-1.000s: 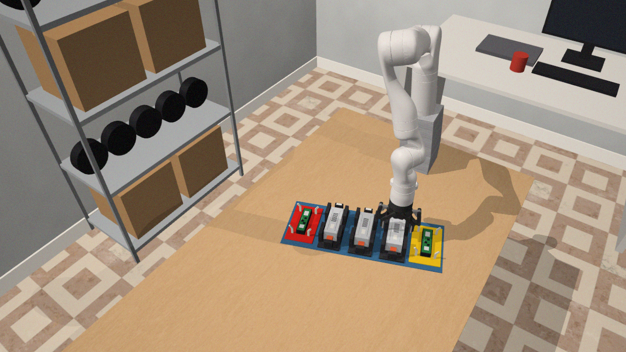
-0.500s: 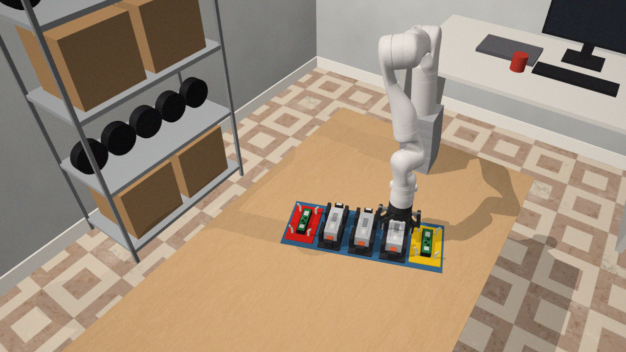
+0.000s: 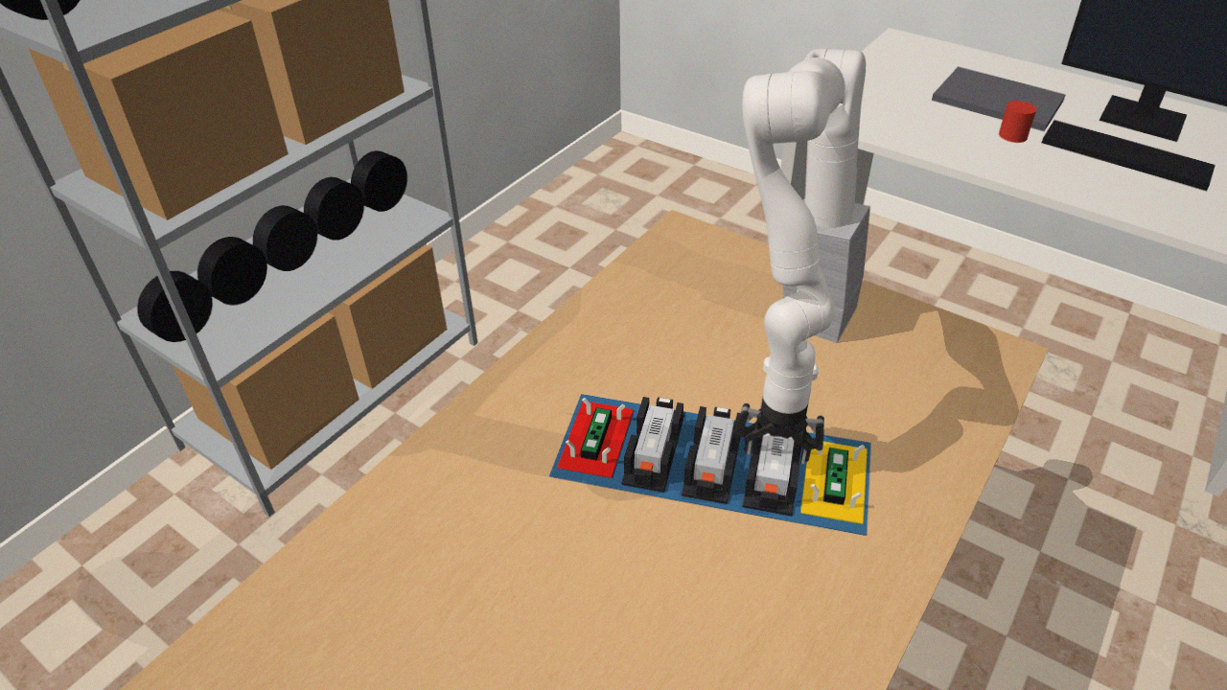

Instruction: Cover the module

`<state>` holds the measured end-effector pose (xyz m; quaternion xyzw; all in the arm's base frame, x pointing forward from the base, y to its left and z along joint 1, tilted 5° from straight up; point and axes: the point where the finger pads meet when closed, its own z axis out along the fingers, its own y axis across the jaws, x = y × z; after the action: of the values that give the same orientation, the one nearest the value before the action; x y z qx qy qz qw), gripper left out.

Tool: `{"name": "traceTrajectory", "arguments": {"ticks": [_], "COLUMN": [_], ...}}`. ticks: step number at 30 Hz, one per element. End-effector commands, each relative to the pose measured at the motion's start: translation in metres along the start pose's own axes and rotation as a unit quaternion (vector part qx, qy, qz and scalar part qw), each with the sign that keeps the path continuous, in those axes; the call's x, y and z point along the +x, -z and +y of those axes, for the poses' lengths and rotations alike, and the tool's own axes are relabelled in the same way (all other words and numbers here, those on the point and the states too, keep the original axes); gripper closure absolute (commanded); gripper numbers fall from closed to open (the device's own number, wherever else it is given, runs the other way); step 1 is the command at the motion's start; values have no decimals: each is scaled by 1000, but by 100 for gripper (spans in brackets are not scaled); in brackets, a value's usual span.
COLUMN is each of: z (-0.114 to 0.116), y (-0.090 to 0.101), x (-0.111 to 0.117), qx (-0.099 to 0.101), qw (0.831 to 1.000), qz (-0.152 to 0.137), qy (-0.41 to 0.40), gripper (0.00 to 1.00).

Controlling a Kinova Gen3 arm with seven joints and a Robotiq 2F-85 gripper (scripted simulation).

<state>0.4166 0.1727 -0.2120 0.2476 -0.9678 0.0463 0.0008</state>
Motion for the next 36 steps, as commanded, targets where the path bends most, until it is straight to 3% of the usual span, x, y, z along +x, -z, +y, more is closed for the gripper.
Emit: {"name": "traceTrajectory", "arguments": {"ticks": [1,24,25,36], "z": [0,0,0,0], "y": [0,-10,-10,-10], "x": [-1,-1,-1,-1], "qx": [0,0,0,0], "qw": [1000,1000,1000,1000], "qz": [-1,-1,-1,-1], "qy": [0,0,0,0], "gripper": [0,0,30,30]}}
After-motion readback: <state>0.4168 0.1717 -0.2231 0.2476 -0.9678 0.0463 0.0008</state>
